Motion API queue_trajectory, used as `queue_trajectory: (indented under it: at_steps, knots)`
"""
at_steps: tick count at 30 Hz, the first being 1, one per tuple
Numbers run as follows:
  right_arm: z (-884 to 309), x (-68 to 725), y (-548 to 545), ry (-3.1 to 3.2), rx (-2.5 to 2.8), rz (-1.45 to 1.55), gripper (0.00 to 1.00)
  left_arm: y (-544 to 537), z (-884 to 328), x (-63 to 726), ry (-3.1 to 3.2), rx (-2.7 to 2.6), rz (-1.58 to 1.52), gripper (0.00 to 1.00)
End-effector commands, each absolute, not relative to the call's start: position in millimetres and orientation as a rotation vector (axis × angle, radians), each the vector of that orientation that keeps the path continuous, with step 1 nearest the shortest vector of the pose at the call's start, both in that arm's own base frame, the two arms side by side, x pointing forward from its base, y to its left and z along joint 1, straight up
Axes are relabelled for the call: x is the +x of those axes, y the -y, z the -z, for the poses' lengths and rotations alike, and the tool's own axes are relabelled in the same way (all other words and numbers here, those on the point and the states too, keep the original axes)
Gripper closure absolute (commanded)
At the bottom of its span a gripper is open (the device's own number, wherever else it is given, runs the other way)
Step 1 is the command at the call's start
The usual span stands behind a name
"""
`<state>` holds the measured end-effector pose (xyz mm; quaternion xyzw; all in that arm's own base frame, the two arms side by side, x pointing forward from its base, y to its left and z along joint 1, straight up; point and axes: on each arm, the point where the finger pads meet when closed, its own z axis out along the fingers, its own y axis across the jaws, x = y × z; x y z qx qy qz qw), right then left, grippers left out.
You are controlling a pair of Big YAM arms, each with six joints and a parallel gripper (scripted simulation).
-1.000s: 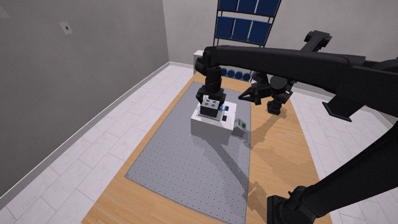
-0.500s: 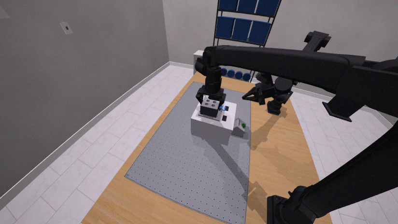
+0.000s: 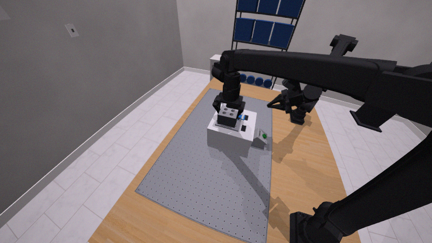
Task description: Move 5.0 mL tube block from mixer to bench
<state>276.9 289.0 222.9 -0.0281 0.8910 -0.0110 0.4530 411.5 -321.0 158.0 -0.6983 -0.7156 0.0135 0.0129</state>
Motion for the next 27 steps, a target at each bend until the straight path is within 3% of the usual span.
queue_trajectory:
  at_steps: [1, 13, 27]
  knots:
    - [-241.7, 271.1, -284.4, -2.181, -0.03, -0.015, 1.0, 335.0, -189.8, 403.5, 2.24, -2.216, -0.057, 1.0]
    - [-225.6, 254.9, -276.2, -2.204, -0.064, 0.033, 1.0, 335.6, -189.8, 403.2, 2.239, -2.217, -0.057, 1.0]
    - [-300.0, 248.8, -279.0, -2.182, -0.039, -0.016, 1.0, 336.4, -189.9, 402.8, 2.239, -2.218, -0.058, 1.0]
